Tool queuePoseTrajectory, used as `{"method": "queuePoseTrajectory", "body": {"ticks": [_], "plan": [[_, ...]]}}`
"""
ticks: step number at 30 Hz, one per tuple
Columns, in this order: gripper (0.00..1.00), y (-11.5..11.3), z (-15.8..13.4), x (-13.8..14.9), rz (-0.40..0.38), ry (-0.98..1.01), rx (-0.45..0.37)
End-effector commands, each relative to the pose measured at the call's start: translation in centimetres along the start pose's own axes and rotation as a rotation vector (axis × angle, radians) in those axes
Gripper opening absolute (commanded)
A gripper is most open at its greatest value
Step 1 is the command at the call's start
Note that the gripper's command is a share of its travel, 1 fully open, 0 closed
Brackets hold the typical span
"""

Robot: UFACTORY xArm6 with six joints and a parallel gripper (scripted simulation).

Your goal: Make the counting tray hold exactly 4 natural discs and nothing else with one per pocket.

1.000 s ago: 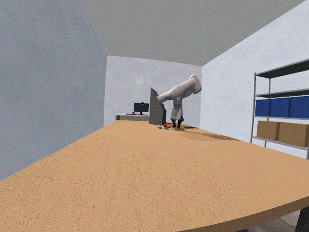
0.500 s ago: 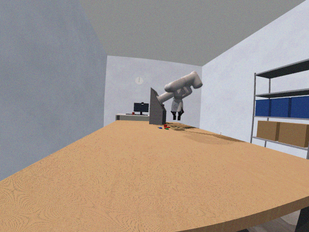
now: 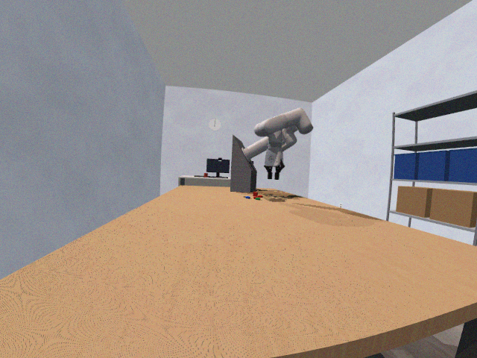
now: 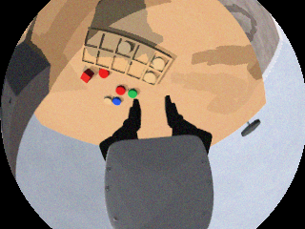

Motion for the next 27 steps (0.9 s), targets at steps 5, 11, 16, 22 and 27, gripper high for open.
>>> {"method": "queuePoseTrajectory", "body": {"ticks": [5, 11, 16, 22, 27], "plan": [[0.47, 0.0, 0.0, 0.1, -0.001, 0.000, -0.001], [0.47, 0.0, 0.0, 0.1, -0.001, 0.000, -0.001], [0.47, 0.0, 0.0, 0.1, -0.001, 0.000, -0.001], [0.47, 0.0, 0.0, 0.1, -0.001, -0.001, 0.000], [0.47, 0.1, -1.0, -1.4, 0.000, 0.161, -0.002]]}}
Point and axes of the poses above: the point where the finger pads meet when closed, its own y axis out along the fingers, its own x axis across the jaws, z = x × y, the point moved 5 cm from there along -y, back along the fingers, and after that the axes turned 1 degree about y, right-handed, at the moved point
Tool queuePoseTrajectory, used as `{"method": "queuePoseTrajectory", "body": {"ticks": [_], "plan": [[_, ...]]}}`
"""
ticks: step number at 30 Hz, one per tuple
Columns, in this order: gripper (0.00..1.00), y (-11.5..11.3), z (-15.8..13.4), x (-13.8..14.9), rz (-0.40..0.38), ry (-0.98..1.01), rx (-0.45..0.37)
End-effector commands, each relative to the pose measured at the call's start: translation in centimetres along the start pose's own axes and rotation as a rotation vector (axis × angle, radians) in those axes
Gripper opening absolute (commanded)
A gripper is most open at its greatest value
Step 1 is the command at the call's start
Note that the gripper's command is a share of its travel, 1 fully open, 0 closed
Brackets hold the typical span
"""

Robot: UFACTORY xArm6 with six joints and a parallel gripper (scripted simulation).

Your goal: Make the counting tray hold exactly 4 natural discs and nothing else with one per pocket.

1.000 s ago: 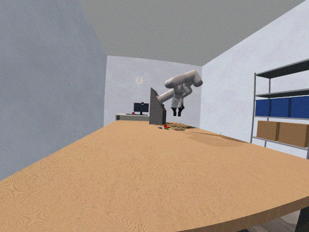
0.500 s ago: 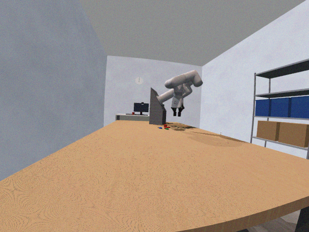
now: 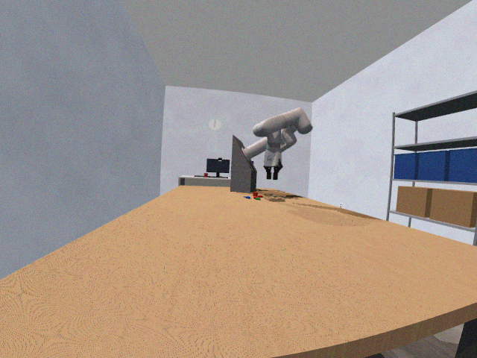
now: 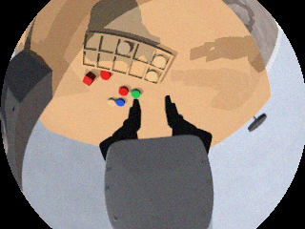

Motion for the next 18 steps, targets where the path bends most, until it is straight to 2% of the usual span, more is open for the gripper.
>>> {"method": "queuePoseTrajectory", "body": {"ticks": [1, 2, 4, 13, 16, 18], "plan": [[0.47, 0.0, -0.7, -0.8, -0.001, 0.081, -0.003], [0.47, 0.0, -0.7, -0.8, -0.001, 0.081, -0.003], [0.47, 0.1, -1.7, -2.3, 0.000, 0.248, -0.005], [0.47, 1.2, -6.2, -11.9, -0.003, 1.251, -0.004], [0.47, 1.4, -6.7, -13.7, -0.004, 1.435, -0.001], [0.47, 1.5, -6.8, -14.0, -0.004, 1.465, -0.001]]}}
Point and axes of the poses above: the point where the finger pads meet when closed, its own y axis out along the fingers, its own x axis across the jaws, z = x × y, the point moved 5 cm from there along -y, back along the fingers, and after that the axes turned 1 degree about y, right-handed, at the moved point
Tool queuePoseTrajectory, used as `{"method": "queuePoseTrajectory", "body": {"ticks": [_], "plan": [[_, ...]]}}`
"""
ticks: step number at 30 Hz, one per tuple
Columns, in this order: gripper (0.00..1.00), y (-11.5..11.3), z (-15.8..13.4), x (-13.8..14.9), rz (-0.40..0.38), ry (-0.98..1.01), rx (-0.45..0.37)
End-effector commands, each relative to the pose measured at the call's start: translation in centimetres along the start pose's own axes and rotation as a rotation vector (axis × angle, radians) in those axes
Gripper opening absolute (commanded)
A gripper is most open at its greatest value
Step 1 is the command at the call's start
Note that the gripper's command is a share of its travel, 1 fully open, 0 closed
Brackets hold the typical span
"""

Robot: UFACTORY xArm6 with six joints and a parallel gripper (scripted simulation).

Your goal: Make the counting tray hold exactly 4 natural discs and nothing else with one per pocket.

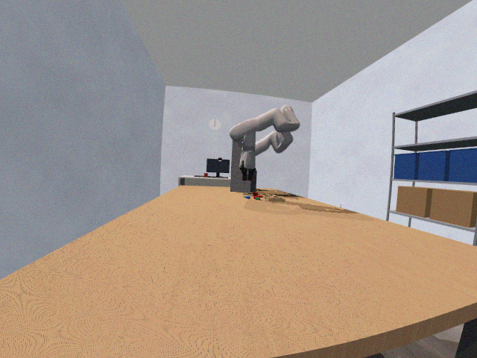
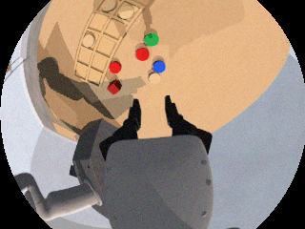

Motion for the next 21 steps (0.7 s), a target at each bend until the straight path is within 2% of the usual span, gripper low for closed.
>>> {"method": "queuePoseTrajectory", "body": {"ticks": [1, 5, 7, 13, 15, 21], "plan": [[0.47, -0.2, 0.1, 0.2, -0.006, 0.133, 0.003], [0.47, -0.1, -0.1, 0.2, -0.005, 0.158, 0.003], [0.47, 0.7, -0.1, 0.2, -0.005, 0.158, 0.004], [0.47, 8.1, 0.0, 0.4, -0.004, 0.159, 0.003], [0.47, 9.5, 0.0, 0.3, -0.005, 0.159, 0.003], [0.47, 9.8, -0.1, 0.3, -0.005, 0.159, 0.003]]}}
Point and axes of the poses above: the point where the finger pads meet when closed, its own y axis out along the fingers, its own x axis across the jaws, z = x × y, the point moved 5 cm from there along -y, back along the fingers, and after that the axes turned 1 degree about y, right-handed, at the moved point
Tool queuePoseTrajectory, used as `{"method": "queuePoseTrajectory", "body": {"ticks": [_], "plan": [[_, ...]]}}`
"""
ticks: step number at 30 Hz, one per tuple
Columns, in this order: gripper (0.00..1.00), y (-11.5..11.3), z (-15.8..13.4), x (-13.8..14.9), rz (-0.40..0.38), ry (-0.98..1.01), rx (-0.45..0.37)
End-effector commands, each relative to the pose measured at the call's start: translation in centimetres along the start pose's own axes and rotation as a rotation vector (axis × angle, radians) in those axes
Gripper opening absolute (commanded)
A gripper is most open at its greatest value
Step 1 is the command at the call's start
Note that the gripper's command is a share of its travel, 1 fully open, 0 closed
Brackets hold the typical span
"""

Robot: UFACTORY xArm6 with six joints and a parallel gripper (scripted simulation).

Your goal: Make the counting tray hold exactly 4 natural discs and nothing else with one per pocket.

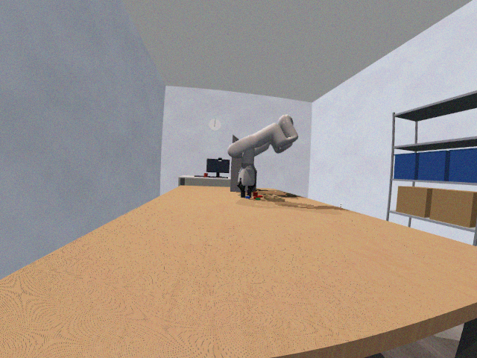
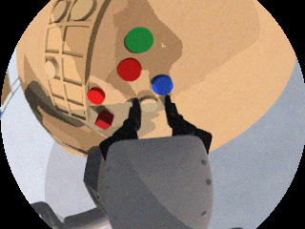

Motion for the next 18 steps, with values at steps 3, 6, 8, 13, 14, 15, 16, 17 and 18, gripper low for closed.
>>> {"method": "queuePoseTrajectory", "body": {"ticks": [3, 6, 8, 13, 14, 15, 16, 17, 18], "plan": [[0.47, -0.22, 0.31, 0.18, -0.005, -0.002, 0.006], [0.47, -0.22, 0.31, 0.18, -0.005, -0.002, 0.006], [0.00, -0.22, 0.31, 0.18, -0.005, -0.002, 0.006], [0.00, -0.22, 0.31, 0.18, -0.005, -0.002, 0.006], [0.00, -0.22, 0.31, 0.18, -0.005, -0.002, 0.006], [0.00, -0.22, 0.31, 0.18, -0.005, -0.002, 0.006], [0.00, -0.22, 0.31, 0.18, -0.005, -0.002, 0.006], [0.00, -0.22, 0.31, 0.18, -0.005, -0.002, 0.006], [0.00, -0.22, 0.31, 0.18, -0.005, -0.002, 0.006]]}}
Point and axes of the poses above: the point where the finger pads meet when closed, its own y axis out along the fingers, its own x axis across the jaws, z = x × y, the point moved 5 cm from there along -y, back along the fingers, and after that the axes turned 1 degree about y, right-handed, at the moved point
